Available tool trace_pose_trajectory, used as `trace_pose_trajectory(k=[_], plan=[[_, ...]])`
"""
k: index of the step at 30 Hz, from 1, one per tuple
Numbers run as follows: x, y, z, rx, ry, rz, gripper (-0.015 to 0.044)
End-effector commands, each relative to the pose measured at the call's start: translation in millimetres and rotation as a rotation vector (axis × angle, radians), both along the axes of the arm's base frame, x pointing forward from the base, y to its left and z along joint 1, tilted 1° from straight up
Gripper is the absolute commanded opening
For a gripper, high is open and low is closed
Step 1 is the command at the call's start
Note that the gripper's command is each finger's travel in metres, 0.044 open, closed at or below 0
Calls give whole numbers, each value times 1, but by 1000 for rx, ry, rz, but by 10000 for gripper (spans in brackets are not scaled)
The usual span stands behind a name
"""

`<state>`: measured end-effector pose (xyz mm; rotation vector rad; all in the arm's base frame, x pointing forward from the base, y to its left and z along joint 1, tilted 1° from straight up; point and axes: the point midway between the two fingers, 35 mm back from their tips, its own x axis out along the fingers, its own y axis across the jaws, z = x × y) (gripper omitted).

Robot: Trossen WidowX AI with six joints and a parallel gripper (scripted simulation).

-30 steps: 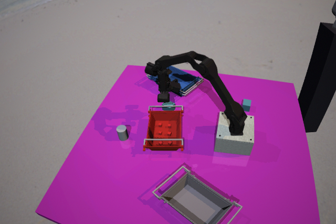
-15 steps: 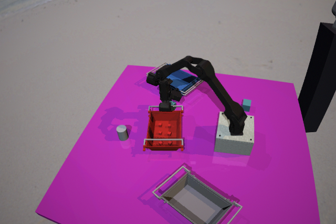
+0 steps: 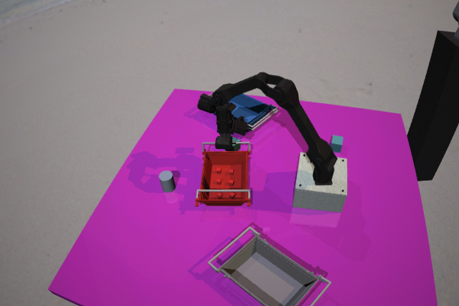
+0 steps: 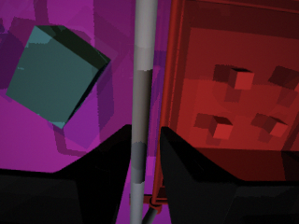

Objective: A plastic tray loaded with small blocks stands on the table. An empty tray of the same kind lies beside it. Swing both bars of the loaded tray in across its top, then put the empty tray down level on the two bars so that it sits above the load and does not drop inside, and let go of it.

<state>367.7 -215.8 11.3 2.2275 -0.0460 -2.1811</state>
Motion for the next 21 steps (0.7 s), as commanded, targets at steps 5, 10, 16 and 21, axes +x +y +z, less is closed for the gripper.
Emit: trace_pose_trajectory(k=[5, 10, 16, 21], plan=[[1, 35, -12, 23, 7, 12, 82], [1, 48, -26, 24, 8, 13, 82], [2, 46, -1, 24, 7, 12, 82], [1, 44, 19, 23, 7, 12, 82]])
